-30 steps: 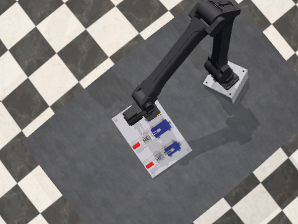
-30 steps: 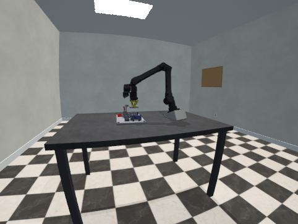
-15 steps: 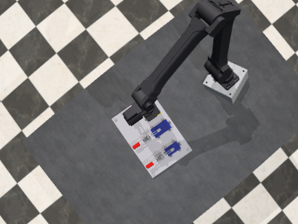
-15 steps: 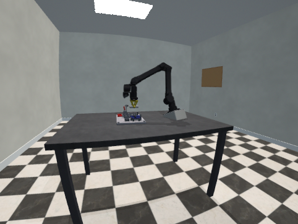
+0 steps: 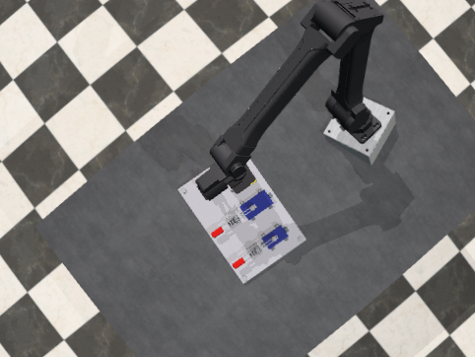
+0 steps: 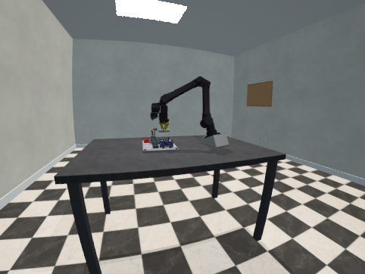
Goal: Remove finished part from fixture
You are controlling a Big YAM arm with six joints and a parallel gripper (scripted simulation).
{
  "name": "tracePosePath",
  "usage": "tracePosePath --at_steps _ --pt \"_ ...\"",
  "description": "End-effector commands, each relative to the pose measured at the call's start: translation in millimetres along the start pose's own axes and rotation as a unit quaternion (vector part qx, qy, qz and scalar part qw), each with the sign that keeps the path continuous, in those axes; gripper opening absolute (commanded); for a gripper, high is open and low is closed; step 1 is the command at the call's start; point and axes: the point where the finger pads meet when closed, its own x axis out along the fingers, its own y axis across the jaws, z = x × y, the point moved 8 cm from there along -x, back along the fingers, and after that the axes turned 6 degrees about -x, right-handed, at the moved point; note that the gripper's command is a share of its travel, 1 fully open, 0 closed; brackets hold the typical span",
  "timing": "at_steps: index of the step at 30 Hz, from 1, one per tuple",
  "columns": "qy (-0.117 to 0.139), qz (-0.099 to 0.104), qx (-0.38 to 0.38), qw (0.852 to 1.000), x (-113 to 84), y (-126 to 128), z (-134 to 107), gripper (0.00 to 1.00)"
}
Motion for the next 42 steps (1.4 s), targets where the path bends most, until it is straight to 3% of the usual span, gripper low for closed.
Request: tracePosePath --at_steps 1,42 --pt "-0.046 -0.004 0.014 0.999 -34.8 -7.8 20.9 0.00" --pt "-0.043 -0.005 0.008 0.999 -33.1 -14.0 19.9 0.00"
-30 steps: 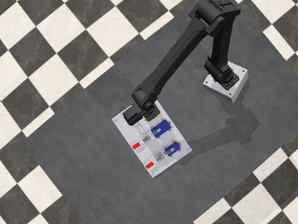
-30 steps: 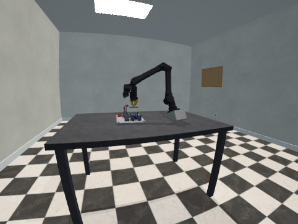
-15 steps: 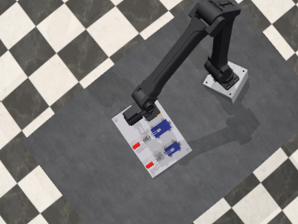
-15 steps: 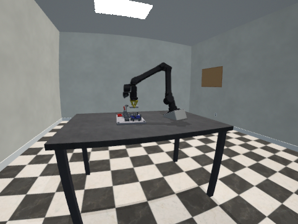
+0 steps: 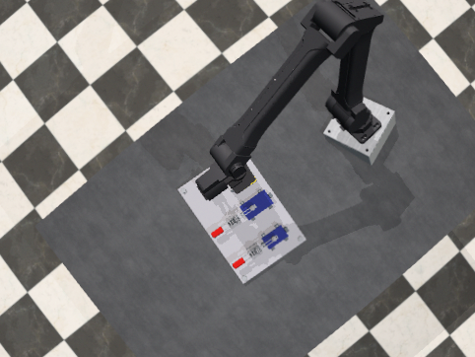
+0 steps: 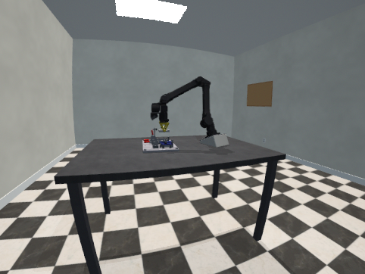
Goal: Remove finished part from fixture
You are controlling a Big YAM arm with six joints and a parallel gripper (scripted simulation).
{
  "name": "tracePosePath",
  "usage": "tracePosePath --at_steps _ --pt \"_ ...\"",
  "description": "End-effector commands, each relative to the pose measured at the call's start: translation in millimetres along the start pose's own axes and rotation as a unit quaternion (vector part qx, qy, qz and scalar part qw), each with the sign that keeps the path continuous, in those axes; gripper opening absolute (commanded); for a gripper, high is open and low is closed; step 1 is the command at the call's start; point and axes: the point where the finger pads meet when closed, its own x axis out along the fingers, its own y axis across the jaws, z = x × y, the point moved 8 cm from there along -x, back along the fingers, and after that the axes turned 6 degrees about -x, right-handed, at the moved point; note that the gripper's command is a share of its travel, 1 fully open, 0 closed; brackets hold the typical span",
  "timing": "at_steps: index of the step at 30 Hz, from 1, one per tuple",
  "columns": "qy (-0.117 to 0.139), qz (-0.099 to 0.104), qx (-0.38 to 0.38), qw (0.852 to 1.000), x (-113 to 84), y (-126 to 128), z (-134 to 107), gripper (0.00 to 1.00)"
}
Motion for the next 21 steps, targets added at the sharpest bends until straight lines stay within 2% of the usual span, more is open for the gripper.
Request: tracePosePath --at_steps 1,21 --pt "-0.042 -0.005 0.011 0.999 -32.1 -16.7 19.4 0.00" --pt "-0.039 -0.007 0.014 0.999 -31.2 -43.7 14.8 0.00"
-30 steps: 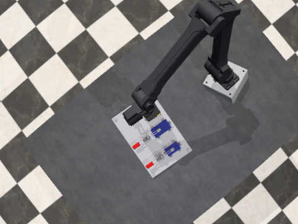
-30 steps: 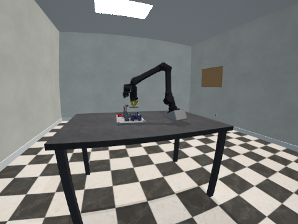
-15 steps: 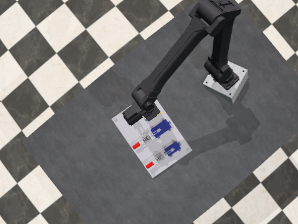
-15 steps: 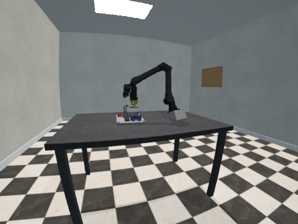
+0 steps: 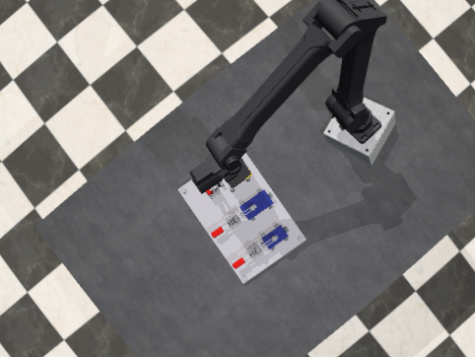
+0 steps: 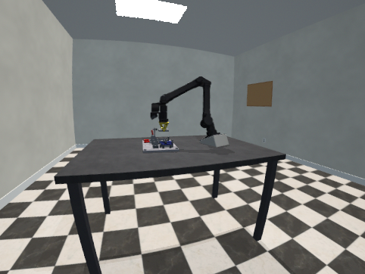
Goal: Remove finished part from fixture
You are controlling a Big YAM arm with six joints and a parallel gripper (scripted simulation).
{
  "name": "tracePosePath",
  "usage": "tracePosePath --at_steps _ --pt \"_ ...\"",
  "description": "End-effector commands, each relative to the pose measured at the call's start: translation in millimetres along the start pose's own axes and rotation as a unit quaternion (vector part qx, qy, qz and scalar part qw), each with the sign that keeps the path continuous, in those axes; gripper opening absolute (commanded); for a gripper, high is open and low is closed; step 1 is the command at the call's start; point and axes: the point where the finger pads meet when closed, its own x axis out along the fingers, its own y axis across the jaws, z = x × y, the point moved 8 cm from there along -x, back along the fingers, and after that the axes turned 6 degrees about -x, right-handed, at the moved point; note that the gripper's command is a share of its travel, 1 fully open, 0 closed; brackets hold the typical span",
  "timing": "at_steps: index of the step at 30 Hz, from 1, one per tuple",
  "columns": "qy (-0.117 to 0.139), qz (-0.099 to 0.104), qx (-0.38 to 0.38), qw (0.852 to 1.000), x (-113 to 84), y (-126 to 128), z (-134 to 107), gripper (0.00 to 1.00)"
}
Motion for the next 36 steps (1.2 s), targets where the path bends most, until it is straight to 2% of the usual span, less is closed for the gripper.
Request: tracePosePath --at_steps 1,36 --pt "-0.037 -0.006 0.011 0.999 -30.3 -25.8 16.0 0.00" --pt "-0.037 -0.014 0.009 0.999 -32.1 -102.0 5.4 0.00"
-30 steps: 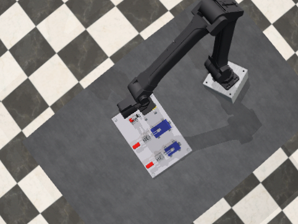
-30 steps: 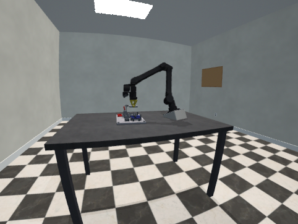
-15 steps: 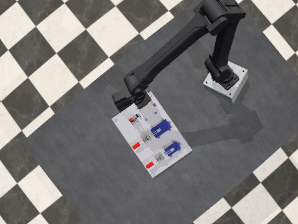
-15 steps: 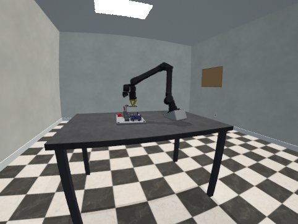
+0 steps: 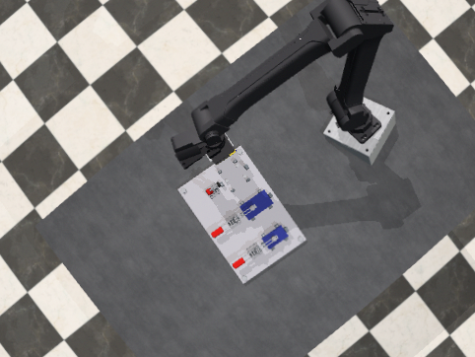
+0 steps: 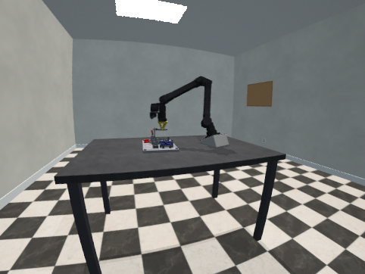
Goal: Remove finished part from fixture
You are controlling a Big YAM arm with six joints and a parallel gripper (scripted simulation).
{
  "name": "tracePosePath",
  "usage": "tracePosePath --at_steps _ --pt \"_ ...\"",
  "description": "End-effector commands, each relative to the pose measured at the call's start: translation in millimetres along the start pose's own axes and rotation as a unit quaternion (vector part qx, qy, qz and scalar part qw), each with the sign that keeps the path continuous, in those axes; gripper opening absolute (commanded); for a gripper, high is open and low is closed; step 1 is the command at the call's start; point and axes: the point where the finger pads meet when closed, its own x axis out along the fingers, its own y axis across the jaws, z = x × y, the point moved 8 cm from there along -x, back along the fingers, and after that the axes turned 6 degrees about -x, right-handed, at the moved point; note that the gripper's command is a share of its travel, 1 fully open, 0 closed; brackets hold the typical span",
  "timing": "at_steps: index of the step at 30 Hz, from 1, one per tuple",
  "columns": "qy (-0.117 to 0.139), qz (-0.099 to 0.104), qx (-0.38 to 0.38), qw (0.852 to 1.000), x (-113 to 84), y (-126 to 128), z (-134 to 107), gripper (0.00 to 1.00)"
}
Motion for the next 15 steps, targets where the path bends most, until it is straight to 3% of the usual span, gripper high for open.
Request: tracePosePath --at_steps 1,15 --pt "-0.038 -0.014 0.006 0.999 -33.0 -27.8 12.8 0.00" --pt "-0.038 -0.016 0.006 0.999 -33.5 -44.6 10.6 0.00"
